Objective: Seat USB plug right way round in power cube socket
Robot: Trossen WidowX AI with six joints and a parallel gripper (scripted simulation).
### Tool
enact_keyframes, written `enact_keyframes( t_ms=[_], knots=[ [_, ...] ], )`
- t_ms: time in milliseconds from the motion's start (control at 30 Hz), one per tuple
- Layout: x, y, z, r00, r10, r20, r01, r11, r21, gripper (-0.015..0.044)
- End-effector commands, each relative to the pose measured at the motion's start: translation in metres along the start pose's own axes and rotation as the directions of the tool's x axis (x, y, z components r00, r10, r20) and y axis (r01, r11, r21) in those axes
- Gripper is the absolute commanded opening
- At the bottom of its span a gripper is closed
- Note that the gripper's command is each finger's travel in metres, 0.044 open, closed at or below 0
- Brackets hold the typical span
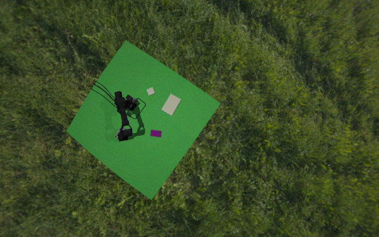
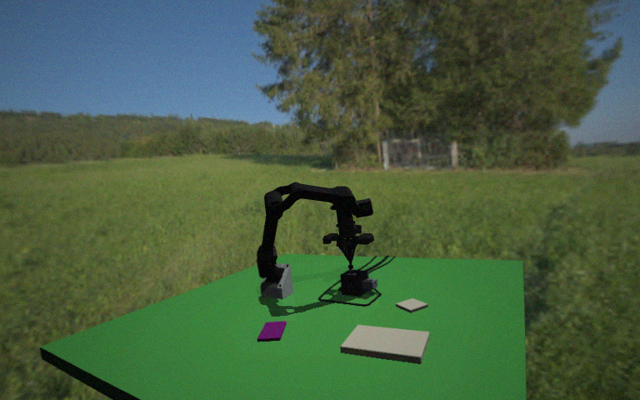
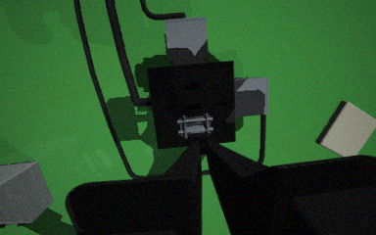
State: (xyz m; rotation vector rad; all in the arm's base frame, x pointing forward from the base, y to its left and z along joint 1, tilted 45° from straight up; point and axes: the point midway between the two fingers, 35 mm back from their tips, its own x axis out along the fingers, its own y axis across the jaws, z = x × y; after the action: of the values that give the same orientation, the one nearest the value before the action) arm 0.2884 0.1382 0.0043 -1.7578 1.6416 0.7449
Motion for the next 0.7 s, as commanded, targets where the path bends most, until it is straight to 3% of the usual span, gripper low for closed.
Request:
enact_keyframes(
  t_ms=[0,667],
  knots=[
    [0.0008,0.0005,0.0005,1.0,0.002,0.006,-0.002,1.0,-0.004,0.0],
    [0.0033,0.0003,0.0016,1.0,0.003,0.023,-0.002,1.0,-0.006,0.0]
  ],
)
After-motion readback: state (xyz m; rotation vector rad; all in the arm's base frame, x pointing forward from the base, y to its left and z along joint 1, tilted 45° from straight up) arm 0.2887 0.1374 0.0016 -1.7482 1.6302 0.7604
